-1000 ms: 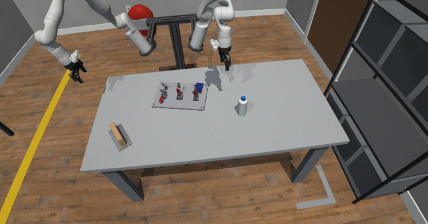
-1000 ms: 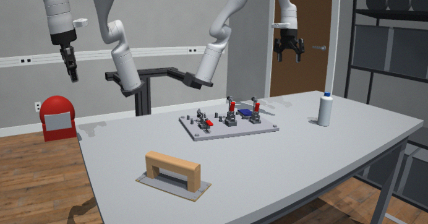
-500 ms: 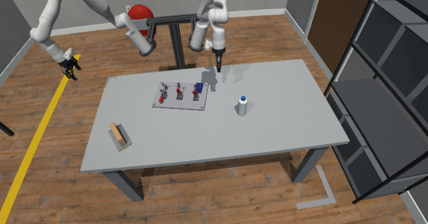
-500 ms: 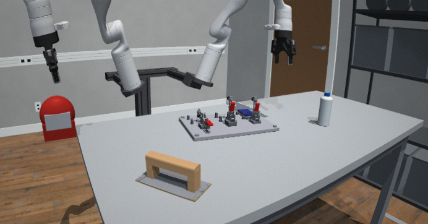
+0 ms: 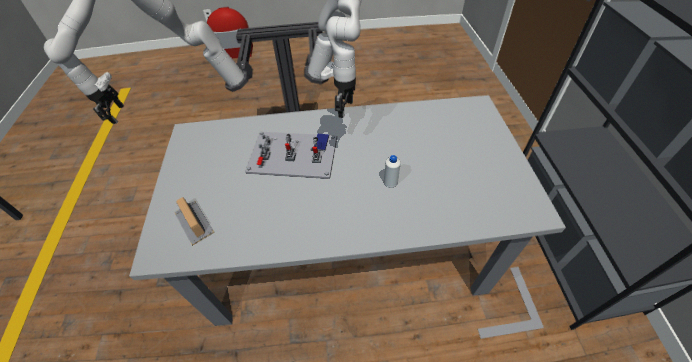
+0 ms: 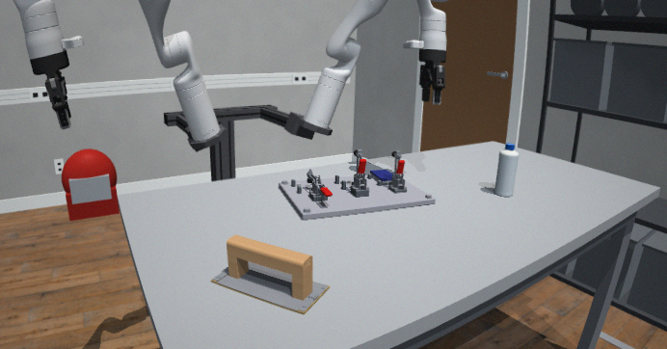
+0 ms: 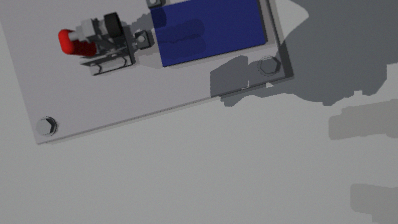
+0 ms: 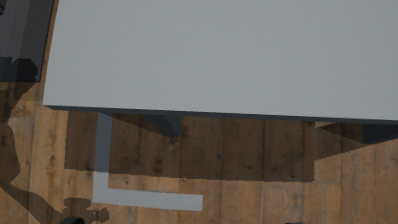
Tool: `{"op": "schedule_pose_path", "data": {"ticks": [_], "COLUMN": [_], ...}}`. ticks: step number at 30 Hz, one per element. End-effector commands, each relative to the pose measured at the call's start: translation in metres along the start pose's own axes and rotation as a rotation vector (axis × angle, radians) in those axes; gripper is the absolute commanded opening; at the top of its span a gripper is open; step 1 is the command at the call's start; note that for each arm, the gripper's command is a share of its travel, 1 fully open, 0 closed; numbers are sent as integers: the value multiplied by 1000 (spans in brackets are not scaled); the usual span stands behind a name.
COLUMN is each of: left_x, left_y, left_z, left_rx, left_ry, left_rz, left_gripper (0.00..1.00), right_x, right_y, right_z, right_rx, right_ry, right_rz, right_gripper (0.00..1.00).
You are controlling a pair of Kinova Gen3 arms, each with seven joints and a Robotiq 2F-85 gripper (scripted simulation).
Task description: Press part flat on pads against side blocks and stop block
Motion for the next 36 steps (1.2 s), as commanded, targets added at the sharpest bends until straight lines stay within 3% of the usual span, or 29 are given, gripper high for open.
{"op": "schedule_pose_path", "data": {"ticks": [1,25,36], "left_x": [-9,-55,-80], "left_y": [-1,2,7], "left_z": [-2,-13,-18], "left_rx": [2,16,23], "left_ry": [4,16,22], "left_rz": [-100,-583,-858], "left_gripper": [1000,1000,1000], "right_x": [10,48,60], "right_y": [-17,-106,-160], "right_z": [2,12,19], "right_rx": [7,21,20], "right_ry": [-5,-40,-67], "right_rz": [-2,-15,-21], "right_gripper": [1000,1000,1000]}}
Point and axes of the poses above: on each arm, the point where the finger pads meet when closed, its own z axis back along the fingers, its own y axis across the jaws, x = y × z, the point moved 3 cm from there along z, back along the fingers, and after that the axes turned 10 degrees about z, right-handed, at the moved point
